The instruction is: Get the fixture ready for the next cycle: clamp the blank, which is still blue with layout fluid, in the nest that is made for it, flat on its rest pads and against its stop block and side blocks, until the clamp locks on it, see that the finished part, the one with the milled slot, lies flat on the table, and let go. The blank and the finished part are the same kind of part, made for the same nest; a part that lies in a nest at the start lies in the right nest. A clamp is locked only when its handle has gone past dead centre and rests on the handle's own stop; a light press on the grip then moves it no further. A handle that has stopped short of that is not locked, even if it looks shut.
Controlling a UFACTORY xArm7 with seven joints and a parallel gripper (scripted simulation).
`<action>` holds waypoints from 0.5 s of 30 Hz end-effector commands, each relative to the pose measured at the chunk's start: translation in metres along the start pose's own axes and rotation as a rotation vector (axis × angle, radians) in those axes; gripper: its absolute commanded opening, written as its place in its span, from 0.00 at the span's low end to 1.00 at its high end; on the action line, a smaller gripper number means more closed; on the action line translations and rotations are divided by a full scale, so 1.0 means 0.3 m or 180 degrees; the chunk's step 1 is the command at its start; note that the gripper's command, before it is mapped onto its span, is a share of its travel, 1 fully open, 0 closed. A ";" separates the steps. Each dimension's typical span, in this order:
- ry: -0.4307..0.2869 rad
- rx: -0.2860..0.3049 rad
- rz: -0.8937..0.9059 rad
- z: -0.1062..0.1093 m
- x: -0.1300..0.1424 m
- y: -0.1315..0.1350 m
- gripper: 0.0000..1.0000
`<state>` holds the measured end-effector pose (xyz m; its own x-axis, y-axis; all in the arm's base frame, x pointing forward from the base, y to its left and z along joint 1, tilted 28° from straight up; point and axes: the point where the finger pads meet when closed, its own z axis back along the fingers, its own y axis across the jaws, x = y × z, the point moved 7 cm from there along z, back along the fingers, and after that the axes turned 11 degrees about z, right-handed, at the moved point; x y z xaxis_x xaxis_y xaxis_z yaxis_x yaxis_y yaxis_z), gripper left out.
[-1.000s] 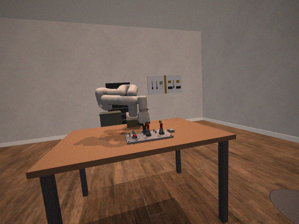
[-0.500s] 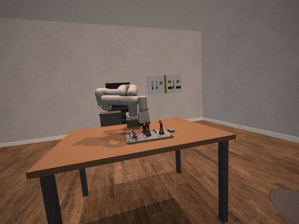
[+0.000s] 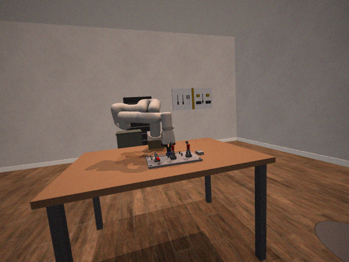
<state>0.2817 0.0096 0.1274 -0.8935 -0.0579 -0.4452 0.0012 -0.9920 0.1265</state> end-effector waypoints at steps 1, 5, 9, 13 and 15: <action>0.0006 0.0000 0.0004 0.002 -0.003 0.000 0.00; 0.0006 0.0000 0.0004 0.002 -0.003 0.000 0.00; 0.0006 0.0000 0.0004 0.002 -0.004 0.000 0.00; 0.0006 0.0000 0.0004 0.002 -0.012 0.001 0.00; 0.0006 0.0000 0.0004 0.002 -0.014 0.002 0.00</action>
<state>0.2840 0.0093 0.1286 -0.8935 -0.0581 -0.4452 0.0014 -0.9920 0.1266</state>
